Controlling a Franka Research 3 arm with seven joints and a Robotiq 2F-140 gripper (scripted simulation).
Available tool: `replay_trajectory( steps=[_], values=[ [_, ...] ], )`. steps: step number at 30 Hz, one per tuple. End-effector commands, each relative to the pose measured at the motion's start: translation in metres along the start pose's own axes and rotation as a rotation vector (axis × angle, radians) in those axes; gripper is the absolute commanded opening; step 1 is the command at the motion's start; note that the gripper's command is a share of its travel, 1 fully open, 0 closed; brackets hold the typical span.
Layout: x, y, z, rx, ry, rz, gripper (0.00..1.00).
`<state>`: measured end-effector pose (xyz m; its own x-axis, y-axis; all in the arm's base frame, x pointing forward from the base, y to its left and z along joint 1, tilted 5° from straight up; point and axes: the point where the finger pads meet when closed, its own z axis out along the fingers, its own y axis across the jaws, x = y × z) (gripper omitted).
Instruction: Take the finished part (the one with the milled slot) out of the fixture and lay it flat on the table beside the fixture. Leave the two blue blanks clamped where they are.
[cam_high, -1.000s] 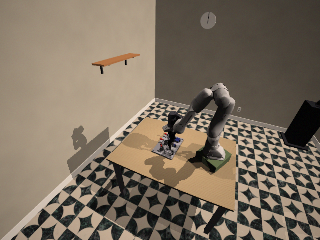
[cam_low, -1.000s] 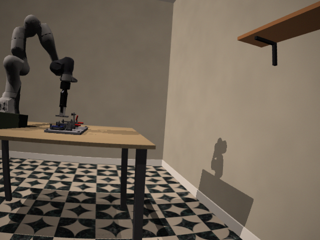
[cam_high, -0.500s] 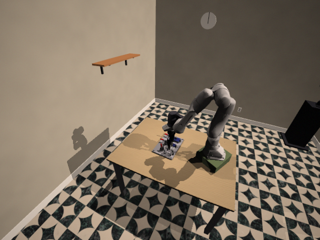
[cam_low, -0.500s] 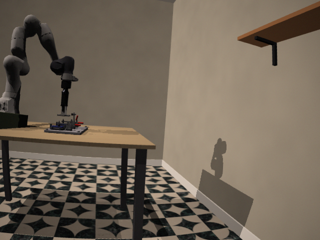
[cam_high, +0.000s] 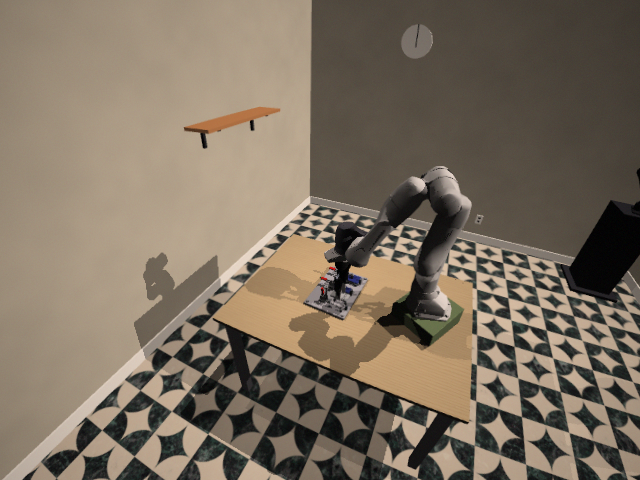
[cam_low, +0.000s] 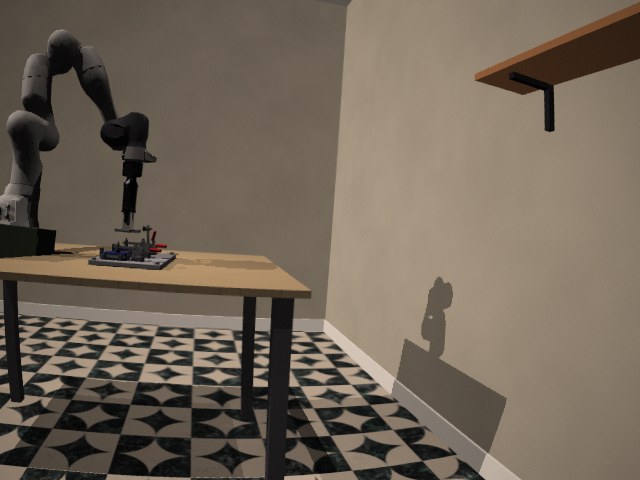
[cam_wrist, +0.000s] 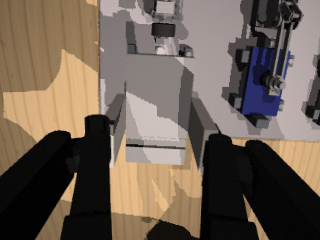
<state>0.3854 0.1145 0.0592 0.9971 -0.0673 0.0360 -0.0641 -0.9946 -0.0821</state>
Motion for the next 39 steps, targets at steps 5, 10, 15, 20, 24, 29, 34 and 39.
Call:
replay_trajectory(
  steps=[5, 10, 15, 20, 24, 29, 34, 39],
  values=[
    [0.002, -0.003, -0.001, 0.001, 0.005, -0.003, 0.00],
    [0.002, -0.007, -0.001, 0.001, 0.005, -0.003, 0.00],
    [0.002, -0.013, -0.001, 0.001, 0.005, -0.003, 0.00],
    [0.002, -0.021, -0.001, 0.001, 0.005, -0.003, 0.00],
    [0.002, -0.025, -0.001, 0.001, 0.005, -0.003, 0.00],
    [0.002, -0.036, -0.001, 0.001, 0.005, -0.003, 0.00],
    [0.002, -0.048, -0.002, 0.001, 0.005, -0.003, 0.00],
    [0.002, -0.055, -0.002, 0.001, 0.005, -0.003, 0.00]
  ],
)
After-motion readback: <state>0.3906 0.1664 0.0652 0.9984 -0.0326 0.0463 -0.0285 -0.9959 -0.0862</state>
